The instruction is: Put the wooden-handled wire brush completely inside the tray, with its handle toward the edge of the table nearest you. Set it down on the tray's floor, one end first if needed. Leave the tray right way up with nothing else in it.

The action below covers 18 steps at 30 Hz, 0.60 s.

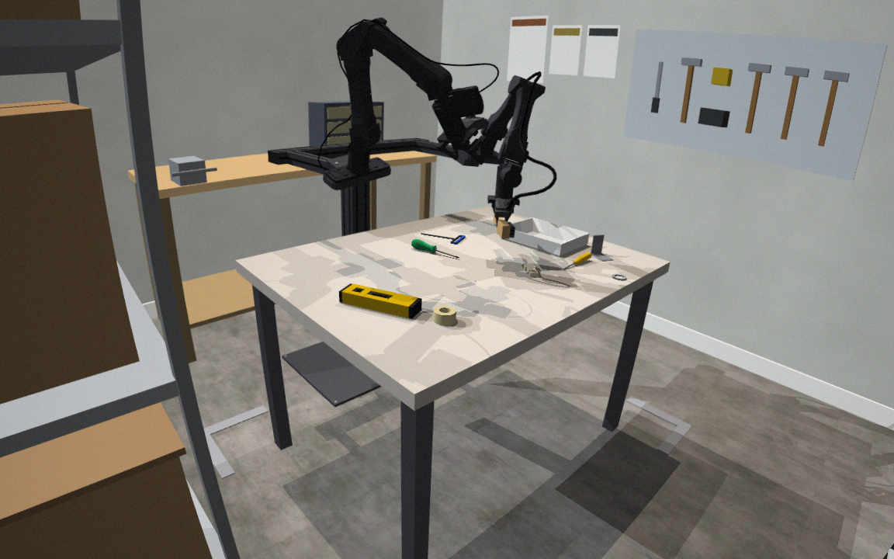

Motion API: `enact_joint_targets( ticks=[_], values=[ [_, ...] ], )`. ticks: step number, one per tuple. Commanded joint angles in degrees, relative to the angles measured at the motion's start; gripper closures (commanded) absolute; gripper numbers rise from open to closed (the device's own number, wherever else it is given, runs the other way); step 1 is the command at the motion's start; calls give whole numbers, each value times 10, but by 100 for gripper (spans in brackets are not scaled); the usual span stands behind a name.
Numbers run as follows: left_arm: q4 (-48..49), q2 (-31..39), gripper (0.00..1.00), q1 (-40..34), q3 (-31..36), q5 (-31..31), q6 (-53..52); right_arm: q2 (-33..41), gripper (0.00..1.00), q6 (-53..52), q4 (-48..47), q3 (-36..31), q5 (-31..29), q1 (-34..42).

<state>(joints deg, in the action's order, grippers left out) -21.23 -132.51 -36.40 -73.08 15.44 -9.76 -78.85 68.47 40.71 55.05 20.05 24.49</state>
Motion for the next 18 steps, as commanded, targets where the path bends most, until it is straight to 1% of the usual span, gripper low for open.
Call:
enact_joint_targets(
  ticks=[1, 2, 4, 5, 11, 18],
  values=[
    [47, 49, 84, 44, 65, -7, 31, -17, 0, -119, -97, -10, -53, 64],
    [57, 62, 84, 59, 83, -9, 34, -23, 0, -149, -120, -14, -68, 87],
    [57, 62, 84, 59, 83, -9, 34, -23, 0, -149, -120, -14, -68, 87],
    [74, 79, 84, 80, 107, -15, 32, -33, 0, -190, -158, -21, -101, 119],
    [111, 135, 84, 179, 187, -34, 34, -62, 0, -345, -277, -45, -183, 252],
    [130, 180, 84, 303, 236, -61, 23, -97, 0, -513, -410, -79, -285, 409]
  ],
)
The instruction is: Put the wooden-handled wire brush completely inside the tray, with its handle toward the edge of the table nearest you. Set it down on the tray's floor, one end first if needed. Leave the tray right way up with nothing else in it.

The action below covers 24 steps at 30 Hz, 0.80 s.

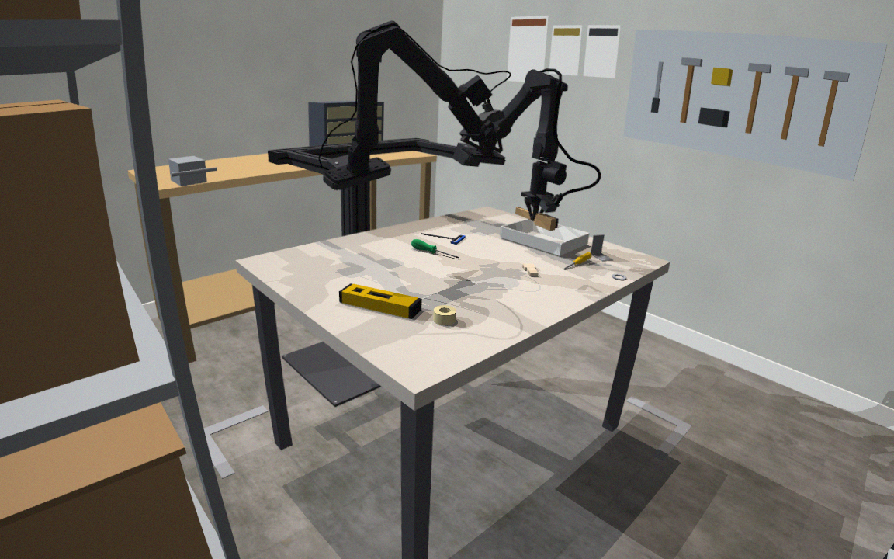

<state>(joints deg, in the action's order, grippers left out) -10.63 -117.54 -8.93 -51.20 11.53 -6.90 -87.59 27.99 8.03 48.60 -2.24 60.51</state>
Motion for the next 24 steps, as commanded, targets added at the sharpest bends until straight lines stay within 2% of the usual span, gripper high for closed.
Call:
enact_joint_targets(
  ticks=[1, 3, 4, 11, 20, 24],
  values=[
    [25, 35, 84, 45, 21, -26, -6, -15, 0, -132, -103, -20, -78, 72],
    [25, 35, 84, 45, 21, -26, -6, -15, 0, -132, -103, -20, -78, 72],
    [25, 39, 84, 61, 22, -31, -9, -28, 0, -158, -136, -27, -113, 99],
    [18, 47, 84, 113, 25, -39, -9, -55, 0, -220, -199, -45, -173, 179],
    [4, 50, 84, 106, 13, -39, -1, -59, 0, -215, -197, -45, -177, 190],
    [36, 16, 84, 112, 1, -39, -11, -59, 0, -215, -198, -45, -178, 191]
  ],
)
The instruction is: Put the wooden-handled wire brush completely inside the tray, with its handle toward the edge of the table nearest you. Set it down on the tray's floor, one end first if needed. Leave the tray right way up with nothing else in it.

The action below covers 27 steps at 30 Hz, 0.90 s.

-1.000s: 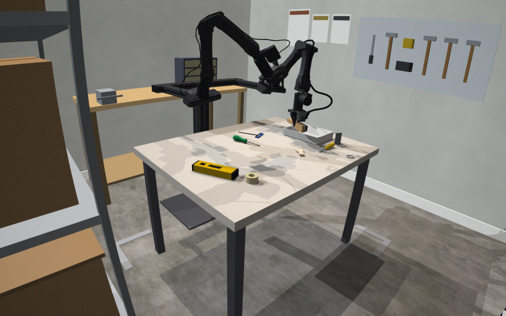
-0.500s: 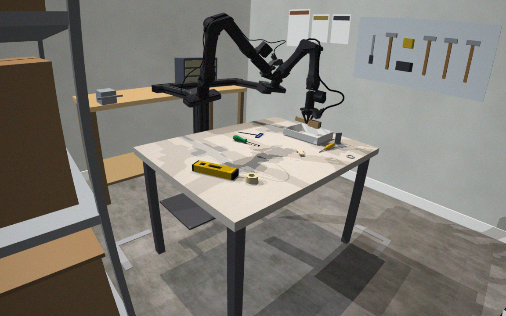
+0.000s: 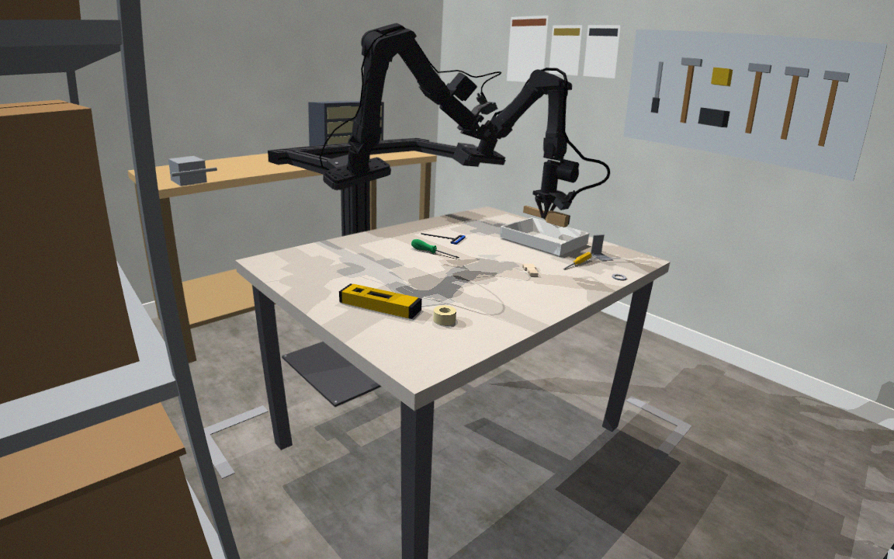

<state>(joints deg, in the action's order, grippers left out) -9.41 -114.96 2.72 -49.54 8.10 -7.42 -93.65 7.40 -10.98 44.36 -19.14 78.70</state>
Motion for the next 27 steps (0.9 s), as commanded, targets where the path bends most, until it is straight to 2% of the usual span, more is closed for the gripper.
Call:
enact_joint_targets(
  ticks=[1, 11, 27],
  values=[
    [32, -20, 84, -3, -17, -6, -7, 1, 0, -10, -8, -2, -9, 9],
    [120, -135, 84, 17, -45, -10, -23, 3, 0, -10, -8, 2, -9, 5],
    [150, -181, 84, 23, -63, -12, -28, 3, 0, -10, -8, 2, -9, 5]
  ],
)
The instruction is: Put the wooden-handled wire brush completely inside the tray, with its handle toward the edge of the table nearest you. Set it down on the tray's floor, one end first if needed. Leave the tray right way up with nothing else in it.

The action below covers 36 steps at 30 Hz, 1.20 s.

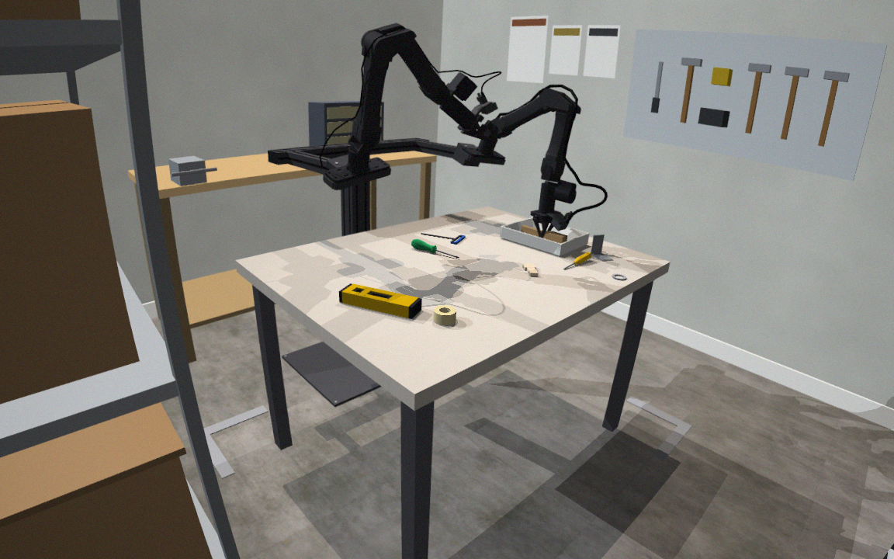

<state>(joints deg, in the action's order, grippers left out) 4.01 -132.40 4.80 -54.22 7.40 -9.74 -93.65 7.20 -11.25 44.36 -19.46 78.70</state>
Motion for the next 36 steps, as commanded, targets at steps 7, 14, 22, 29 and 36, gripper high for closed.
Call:
enact_joint_targets(
  ticks=[7, 14, 22, 29, 36],
  values=[
    [16, -7, 84, 2, -16, -4, -4, 3, 0, -8, -5, 2, -5, 5],
    [8, -1, 60, 2, -9, -4, -5, 3, 0, -8, -5, 2, -5, 5],
    [-6, 23, 60, -2, 18, 7, -4, 3, 0, -8, -5, 2, -5, 5],
    [-21, 56, 49, -12, 36, 9, 6, 3, 0, -8, -5, 2, -5, 5],
    [-68, 129, 35, -23, 63, 13, 17, 3, 0, -8, -5, 2, -5, 5]
  ],
)
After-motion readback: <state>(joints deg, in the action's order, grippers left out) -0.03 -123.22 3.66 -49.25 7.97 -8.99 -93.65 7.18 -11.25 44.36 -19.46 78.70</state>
